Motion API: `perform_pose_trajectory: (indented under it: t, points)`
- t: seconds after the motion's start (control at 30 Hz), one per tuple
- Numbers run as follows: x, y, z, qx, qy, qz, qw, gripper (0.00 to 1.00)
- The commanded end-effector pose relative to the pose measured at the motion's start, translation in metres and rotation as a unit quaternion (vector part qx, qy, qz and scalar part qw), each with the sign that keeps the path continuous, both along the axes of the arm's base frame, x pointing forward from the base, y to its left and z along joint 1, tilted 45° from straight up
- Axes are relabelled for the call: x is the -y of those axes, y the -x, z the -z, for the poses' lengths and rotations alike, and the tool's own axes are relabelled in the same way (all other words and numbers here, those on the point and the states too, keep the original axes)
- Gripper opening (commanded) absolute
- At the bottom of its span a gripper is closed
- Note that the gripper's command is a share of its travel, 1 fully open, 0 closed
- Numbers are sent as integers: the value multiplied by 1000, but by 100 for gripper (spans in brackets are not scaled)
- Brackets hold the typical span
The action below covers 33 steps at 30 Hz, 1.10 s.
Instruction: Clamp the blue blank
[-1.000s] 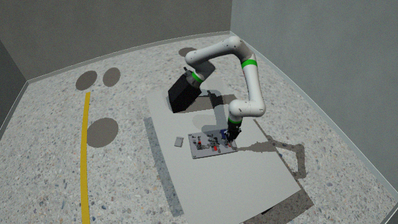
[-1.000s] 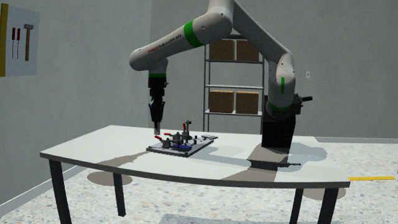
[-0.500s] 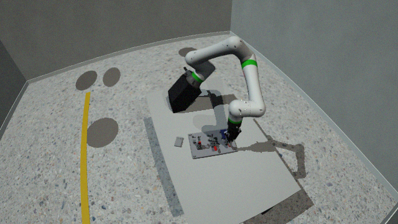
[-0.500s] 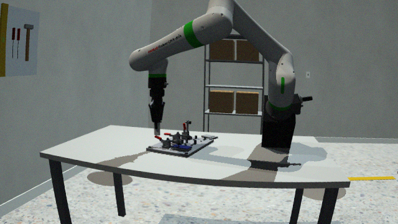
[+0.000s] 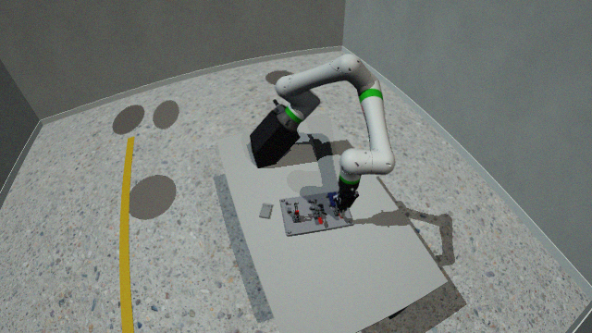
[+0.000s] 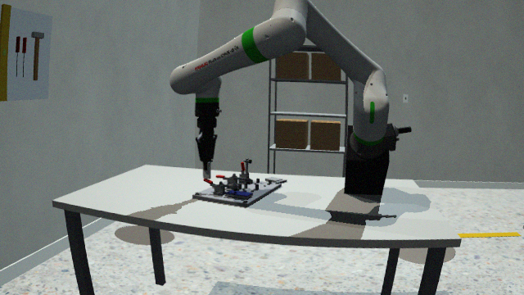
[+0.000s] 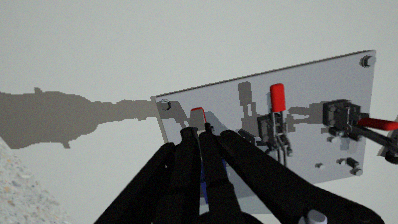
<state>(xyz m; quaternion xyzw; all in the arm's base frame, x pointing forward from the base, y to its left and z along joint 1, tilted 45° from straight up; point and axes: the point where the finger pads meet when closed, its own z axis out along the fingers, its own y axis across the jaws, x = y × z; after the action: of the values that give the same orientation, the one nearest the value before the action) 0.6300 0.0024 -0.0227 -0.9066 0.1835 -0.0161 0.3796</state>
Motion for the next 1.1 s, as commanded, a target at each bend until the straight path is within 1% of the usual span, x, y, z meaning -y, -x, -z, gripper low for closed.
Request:
perform_pose_trajectory:
  t: [0.0,1.07]
  points:
    - [0,0,0,0,0,0,1000,0]
    - [-2,-1,2,0,0,0,1000,0]
